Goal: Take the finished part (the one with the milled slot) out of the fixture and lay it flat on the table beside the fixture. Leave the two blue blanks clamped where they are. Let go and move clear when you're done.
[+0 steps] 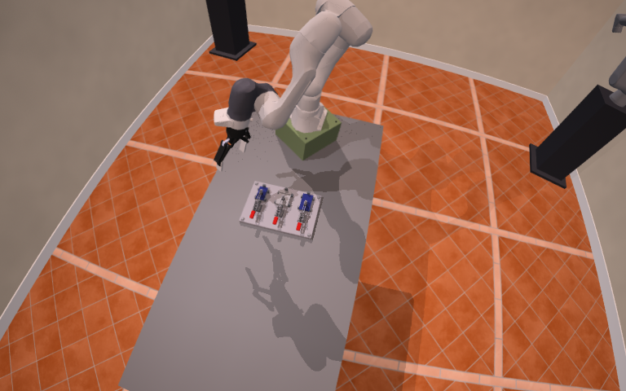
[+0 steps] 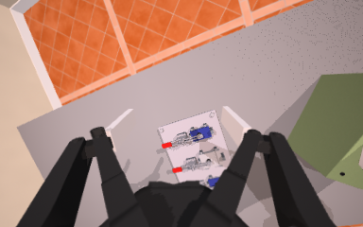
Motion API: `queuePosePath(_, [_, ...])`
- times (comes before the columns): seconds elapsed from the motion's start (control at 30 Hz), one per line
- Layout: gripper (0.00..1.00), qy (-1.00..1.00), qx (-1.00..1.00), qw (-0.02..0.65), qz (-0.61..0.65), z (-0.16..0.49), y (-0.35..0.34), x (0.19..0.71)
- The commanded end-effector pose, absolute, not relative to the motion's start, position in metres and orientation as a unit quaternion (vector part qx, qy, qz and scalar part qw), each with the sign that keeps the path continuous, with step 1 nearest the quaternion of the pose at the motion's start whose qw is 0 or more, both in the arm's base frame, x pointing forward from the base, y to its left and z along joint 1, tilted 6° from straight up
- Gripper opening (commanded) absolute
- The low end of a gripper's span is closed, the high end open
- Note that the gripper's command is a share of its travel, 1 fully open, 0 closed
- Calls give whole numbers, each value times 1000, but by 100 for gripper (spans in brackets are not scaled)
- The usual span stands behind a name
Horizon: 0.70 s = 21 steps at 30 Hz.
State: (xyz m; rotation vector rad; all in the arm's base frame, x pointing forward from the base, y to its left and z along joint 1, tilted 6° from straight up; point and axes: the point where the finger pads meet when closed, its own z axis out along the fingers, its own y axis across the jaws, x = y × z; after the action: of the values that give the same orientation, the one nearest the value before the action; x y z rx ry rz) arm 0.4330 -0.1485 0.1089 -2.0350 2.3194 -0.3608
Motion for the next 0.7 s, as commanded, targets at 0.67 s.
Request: queuePosePath(0.67, [100, 476, -874, 29, -96, 113, -68, 437])
